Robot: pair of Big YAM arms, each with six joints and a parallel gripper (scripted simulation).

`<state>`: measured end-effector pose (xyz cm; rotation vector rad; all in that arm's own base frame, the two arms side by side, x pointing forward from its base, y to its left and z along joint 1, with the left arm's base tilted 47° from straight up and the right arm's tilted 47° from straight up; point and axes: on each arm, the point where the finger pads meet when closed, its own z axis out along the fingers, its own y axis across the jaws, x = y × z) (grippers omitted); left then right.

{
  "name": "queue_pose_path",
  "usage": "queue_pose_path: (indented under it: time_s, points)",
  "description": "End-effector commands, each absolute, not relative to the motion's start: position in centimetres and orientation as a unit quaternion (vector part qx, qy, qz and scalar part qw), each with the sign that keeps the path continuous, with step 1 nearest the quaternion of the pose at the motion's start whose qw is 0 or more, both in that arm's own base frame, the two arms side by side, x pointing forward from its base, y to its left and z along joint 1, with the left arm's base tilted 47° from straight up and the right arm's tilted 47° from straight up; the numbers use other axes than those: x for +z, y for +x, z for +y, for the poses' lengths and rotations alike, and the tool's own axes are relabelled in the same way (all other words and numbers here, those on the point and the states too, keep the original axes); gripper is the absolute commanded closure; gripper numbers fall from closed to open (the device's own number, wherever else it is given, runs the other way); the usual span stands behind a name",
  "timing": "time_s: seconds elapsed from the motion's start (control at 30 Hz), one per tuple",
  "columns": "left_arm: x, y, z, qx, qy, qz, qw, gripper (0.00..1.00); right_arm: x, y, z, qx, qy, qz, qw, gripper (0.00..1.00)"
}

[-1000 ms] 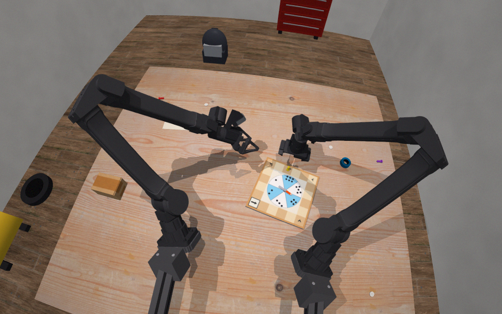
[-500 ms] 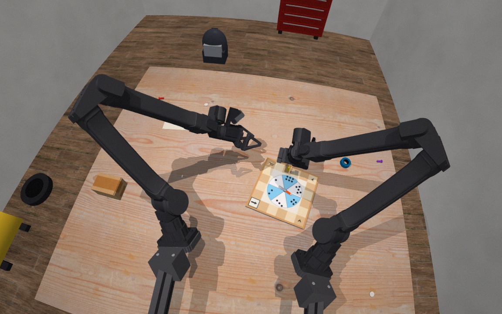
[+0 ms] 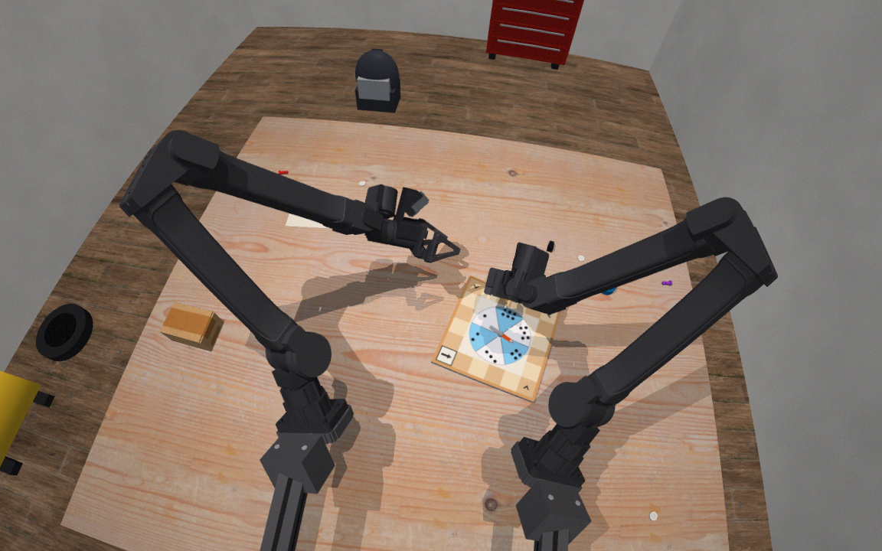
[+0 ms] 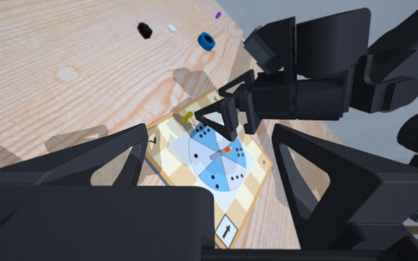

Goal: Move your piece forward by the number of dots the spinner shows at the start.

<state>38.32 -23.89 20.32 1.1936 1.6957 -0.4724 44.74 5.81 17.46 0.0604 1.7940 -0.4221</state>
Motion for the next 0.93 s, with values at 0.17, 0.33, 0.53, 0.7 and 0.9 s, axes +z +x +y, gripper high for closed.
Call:
queue_pose_path:
  time_s: [0.17,0.33,0.53,0.7,0.9]
  points:
    - [21.8,38.8,-24.3,-0.193,0.49,0.685,0.503,0.0,17.8,45.2,6.0,-0.181,0.021,0.757,0.627,0.0]
    - [21.8,38.8,-24.3,-0.193,0.49,0.685,0.503,0.0,18.7,45.2,6.1,-0.178,0.025,0.752,0.634,0.0]
    - [21.8,38.8,-24.3,-0.193,0.49,0.685,0.503,0.0,18.6,45.2,6.1,-0.178,0.025,0.753,0.633,0.0]
    - [21.8,38.8,-24.3,-0.193,0.49,0.685,0.503,0.0,18.6,45.2,6.1,-0.178,0.024,0.753,0.633,0.0]
    - [21.8,38.8,-24.3,-0.193,0.49,0.685,0.503,0.0,18.6,45.2,6.1,-0.178,0.024,0.753,0.633,0.0]
